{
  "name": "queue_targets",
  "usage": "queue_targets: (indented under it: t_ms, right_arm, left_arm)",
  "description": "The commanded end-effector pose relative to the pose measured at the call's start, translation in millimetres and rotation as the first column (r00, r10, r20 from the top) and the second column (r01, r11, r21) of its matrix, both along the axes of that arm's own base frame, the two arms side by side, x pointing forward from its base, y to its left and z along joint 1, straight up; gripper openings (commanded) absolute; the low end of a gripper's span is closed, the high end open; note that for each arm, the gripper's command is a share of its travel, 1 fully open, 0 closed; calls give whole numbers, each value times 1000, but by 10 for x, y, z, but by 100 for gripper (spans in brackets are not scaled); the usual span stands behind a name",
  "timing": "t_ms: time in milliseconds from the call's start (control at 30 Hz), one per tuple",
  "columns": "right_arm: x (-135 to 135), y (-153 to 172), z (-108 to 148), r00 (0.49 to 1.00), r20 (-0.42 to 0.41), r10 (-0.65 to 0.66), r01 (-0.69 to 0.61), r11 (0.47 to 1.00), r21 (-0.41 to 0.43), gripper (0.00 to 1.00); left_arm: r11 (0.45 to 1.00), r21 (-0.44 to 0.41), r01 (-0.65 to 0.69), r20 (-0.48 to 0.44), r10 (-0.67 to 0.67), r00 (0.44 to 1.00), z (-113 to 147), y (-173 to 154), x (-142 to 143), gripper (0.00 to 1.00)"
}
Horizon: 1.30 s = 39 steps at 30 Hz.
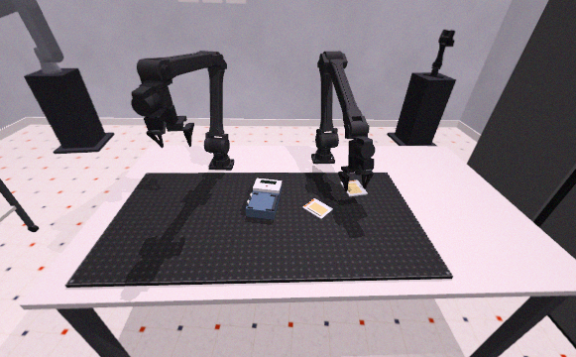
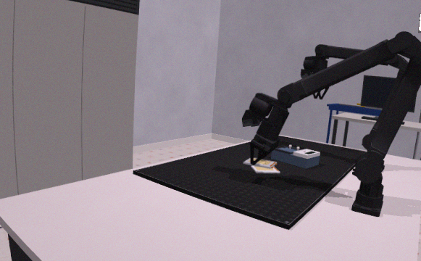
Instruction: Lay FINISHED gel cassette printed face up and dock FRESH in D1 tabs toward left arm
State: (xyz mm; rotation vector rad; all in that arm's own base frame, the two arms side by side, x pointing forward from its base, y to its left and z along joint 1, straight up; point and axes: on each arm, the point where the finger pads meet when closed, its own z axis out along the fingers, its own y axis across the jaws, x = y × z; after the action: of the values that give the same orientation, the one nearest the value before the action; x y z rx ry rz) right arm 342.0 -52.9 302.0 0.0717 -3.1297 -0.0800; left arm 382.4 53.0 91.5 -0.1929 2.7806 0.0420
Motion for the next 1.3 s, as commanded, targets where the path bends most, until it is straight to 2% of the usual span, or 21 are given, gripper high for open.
queue_targets:
  t_ms: [0, 1267]
  right_arm:
    - [139, -17, 233, 999, 42, 13, -13, 1000, -5, 100]
    - [139, -17, 233, 999, 42, 13, -13, 1000, -5, 100]
  left_arm:
    - [1000, 2, -12, 9, 12, 1000, -32, 27, 39, 0]
    - [1000, -2, -19, 11, 19, 1000, -193, 31, 42, 0]
